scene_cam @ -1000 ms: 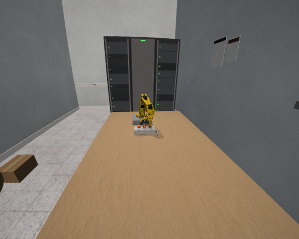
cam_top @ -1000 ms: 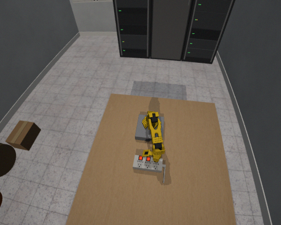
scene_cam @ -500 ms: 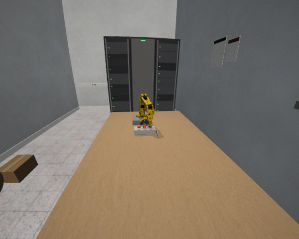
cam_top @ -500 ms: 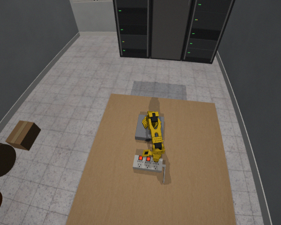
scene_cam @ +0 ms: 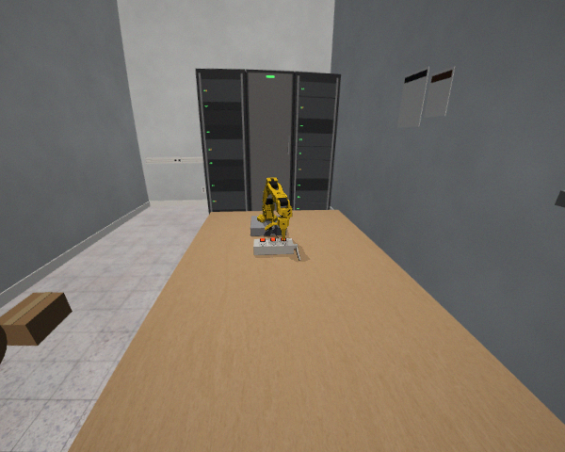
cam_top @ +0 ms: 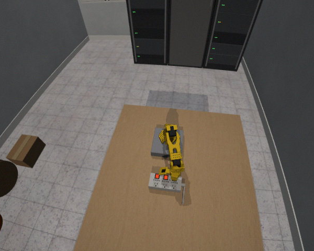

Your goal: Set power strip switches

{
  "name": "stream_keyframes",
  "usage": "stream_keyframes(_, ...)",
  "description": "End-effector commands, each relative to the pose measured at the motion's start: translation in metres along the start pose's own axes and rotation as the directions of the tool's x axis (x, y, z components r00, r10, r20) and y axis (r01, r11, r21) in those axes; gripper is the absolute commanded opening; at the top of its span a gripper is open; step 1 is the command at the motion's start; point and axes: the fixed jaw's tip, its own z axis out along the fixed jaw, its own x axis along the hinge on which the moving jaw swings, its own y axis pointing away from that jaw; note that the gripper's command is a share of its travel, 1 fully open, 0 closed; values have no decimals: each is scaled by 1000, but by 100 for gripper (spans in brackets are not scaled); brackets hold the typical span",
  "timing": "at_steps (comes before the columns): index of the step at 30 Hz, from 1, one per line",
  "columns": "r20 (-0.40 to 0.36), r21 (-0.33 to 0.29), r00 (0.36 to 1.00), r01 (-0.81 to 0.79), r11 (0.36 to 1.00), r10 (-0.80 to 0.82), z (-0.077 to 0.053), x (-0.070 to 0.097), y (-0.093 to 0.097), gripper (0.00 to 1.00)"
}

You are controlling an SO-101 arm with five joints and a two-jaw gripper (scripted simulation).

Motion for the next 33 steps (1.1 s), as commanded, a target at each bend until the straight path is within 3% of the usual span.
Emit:
stream_keyframes(1, 30, 79, 1000, 3, 997, -6, 11, -5, -10, 0)
stream_keyframes(16, 30, 79, 1000, 1, 997, -3, -12, -2, -2, 0)
stream_keyframes(33, 33, 78, 999, -29, 997, 27, -15, -10, -2, 0)
